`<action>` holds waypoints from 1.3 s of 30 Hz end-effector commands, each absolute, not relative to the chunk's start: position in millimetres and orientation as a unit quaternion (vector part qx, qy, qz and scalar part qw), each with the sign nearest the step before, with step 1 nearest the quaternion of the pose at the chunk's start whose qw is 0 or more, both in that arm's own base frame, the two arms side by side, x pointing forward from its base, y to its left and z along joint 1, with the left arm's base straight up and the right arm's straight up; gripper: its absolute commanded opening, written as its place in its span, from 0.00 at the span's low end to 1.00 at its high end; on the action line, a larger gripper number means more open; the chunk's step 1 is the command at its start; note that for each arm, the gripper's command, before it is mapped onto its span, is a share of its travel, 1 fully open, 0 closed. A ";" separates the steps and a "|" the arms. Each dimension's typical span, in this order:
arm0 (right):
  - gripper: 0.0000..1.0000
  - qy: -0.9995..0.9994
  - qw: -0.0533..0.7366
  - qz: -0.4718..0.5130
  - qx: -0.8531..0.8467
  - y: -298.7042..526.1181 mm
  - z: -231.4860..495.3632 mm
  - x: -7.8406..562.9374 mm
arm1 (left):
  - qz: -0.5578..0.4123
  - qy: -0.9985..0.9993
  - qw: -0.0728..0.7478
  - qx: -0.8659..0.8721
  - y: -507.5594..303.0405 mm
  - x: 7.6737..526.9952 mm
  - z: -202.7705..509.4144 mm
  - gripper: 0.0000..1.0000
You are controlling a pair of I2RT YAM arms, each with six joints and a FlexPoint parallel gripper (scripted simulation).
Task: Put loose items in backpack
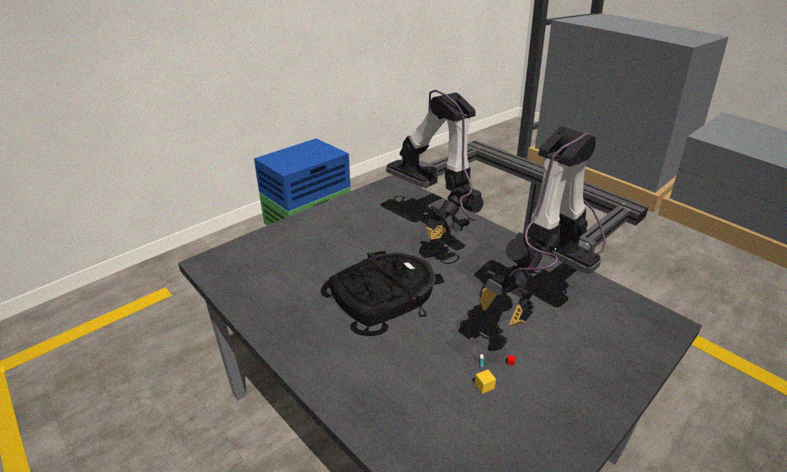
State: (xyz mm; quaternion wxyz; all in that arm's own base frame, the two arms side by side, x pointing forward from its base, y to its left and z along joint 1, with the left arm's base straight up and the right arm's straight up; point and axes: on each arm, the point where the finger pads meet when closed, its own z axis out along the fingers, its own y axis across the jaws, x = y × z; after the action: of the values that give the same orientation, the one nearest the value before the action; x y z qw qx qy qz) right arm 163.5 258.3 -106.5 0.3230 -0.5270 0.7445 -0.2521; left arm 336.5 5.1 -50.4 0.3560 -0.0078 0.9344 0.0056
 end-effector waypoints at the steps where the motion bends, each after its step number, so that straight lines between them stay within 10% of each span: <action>1: 0.00 0.722 0.293 -0.304 -0.548 263.6 -110.4 151.7 | 0.006 0.931 0.364 -0.009 5.3 340.2 -46.4 0.90; 39: 0.00 0.697 0.294 -0.308 -0.578 298.2 -173.8 181.7 | 0.006 0.932 0.363 -0.009 5.3 339.9 -46.7 0.90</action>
State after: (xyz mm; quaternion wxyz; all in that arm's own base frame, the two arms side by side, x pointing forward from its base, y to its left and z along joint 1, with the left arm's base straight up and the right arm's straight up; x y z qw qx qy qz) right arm 174.6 272.0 -184.9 0.2619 -0.5853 0.6918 -0.3320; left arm 336.0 5.1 -50.8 0.3549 -0.0078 0.9349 0.0056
